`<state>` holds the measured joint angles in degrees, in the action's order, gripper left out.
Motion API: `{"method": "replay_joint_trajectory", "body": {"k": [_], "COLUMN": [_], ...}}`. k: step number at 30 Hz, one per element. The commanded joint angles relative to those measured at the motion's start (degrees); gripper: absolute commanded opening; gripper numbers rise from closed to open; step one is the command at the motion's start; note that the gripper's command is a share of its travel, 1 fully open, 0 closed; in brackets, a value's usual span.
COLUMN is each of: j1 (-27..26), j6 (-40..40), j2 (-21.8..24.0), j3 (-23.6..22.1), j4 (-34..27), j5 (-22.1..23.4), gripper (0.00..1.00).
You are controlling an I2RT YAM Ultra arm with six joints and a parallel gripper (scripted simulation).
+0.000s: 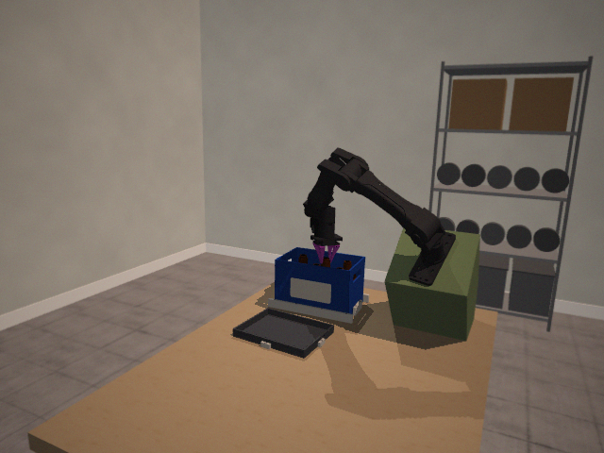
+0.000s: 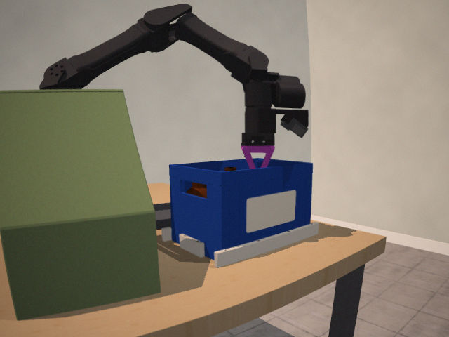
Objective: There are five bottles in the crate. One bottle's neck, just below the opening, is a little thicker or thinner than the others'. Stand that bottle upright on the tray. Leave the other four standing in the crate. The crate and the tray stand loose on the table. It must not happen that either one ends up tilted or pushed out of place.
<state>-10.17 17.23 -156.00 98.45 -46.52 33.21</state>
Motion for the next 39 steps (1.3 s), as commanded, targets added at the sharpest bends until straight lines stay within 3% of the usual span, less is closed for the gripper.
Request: {"method": "replay_joint_trajectory", "body": {"k": [1, 19, 20, 39], "j1": [-0.8, -0.8, -0.8, -0.9], "j6": [0.2, 0.2, 0.2, 0.2], "j2": [0.7, 0.7, 0.7, 0.7], "j3": [1.0, 1.0, 1.0, 1.0], "j4": [1.0, 1.0, 1.0, 0.7], "j5": [0.0, 0.0, 0.0, -0.3], "gripper": [0.0, 0.0, 0.61, 0.61]}}
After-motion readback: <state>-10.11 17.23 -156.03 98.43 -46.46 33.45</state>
